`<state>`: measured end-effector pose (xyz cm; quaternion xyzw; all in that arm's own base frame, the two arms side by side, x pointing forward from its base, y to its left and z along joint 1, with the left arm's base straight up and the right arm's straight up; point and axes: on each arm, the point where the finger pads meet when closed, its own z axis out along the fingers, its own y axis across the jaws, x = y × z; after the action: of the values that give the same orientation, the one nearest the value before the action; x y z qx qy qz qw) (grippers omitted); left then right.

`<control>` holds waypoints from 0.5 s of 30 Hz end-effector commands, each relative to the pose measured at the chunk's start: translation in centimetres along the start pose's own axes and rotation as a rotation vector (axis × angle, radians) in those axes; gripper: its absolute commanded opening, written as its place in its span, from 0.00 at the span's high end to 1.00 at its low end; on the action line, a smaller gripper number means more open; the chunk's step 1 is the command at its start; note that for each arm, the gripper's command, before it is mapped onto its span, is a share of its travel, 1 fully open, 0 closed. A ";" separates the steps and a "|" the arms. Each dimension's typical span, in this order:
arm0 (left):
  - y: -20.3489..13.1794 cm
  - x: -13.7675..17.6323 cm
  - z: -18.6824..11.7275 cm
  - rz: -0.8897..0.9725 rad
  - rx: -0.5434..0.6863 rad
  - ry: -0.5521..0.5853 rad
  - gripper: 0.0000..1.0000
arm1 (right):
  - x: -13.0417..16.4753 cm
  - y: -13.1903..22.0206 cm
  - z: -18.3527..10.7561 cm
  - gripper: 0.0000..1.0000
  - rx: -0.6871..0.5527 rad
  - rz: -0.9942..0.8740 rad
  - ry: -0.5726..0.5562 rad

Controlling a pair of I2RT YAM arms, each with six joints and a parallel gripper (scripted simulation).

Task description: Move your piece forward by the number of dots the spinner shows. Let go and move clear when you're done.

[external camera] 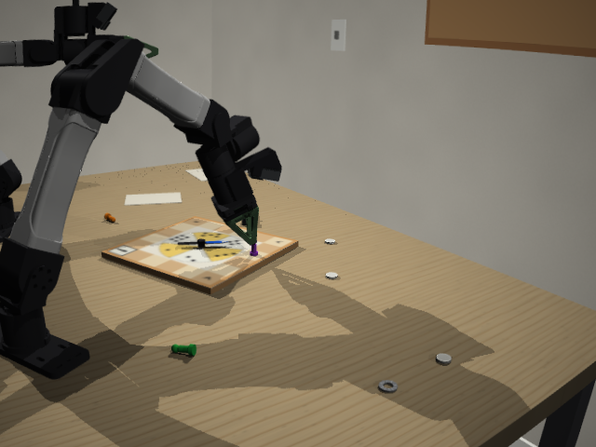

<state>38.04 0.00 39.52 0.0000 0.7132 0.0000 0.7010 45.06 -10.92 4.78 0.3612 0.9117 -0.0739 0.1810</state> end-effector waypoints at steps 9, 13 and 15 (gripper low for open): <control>0.0 -0.2 -0.1 0.000 0.000 -0.003 1.00 | -0.4 -0.1 2.4 0.73 -0.007 0.001 -0.009; 0.0 -0.2 -0.1 0.000 0.000 -0.003 1.00 | 0.5 0.3 2.3 0.73 -0.001 -0.019 -0.001; 0.0 -0.2 -0.1 0.000 0.000 -0.003 1.00 | 0.5 0.3 2.4 0.73 0.000 -0.018 0.001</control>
<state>38.04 0.00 39.52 0.0000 0.7132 0.0000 0.7010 45.65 -11.45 2.95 0.3615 0.9115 -0.0739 0.1816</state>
